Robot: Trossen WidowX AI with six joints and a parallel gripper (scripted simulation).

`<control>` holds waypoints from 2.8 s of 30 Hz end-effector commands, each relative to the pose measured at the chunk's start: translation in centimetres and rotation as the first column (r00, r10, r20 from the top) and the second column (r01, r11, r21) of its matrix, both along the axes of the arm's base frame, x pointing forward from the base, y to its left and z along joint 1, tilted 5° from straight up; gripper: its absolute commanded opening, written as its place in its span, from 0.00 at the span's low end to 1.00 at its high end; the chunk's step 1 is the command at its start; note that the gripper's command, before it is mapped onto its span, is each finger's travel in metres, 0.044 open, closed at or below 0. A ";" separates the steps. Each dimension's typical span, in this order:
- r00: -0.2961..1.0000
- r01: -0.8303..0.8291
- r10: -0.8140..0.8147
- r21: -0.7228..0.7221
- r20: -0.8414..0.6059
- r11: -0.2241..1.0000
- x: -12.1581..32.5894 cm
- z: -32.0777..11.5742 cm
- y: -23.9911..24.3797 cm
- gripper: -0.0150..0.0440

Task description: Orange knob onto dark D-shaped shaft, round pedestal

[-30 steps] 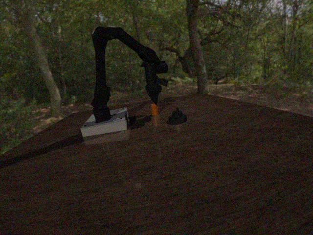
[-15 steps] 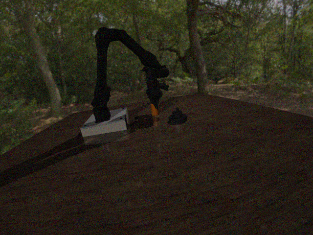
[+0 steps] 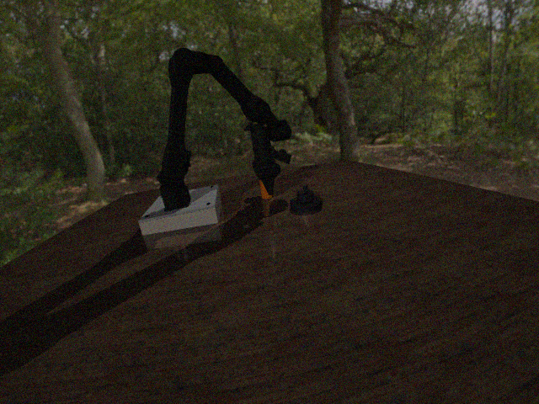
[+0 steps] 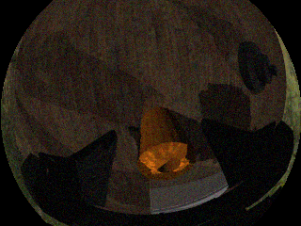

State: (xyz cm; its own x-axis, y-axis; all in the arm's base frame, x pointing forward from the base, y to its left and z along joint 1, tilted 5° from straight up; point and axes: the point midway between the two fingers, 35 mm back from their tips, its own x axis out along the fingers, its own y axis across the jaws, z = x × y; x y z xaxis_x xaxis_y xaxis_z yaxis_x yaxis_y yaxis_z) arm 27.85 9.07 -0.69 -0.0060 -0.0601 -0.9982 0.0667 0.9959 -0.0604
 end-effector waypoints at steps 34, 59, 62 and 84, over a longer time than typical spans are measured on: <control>1.000 -0.004 0.004 0.001 -0.008 1.000 0.7 6.9 0.7 0.25; 1.000 -0.004 0.004 -0.001 -0.006 1.000 1.7 12.5 -1.7 0.25; 1.000 -0.004 0.004 -0.001 -0.006 1.000 2.1 12.3 -2.4 0.25; 1.000 -0.004 0.004 -0.007 -0.002 1.000 4.9 10.9 -8.4 0.25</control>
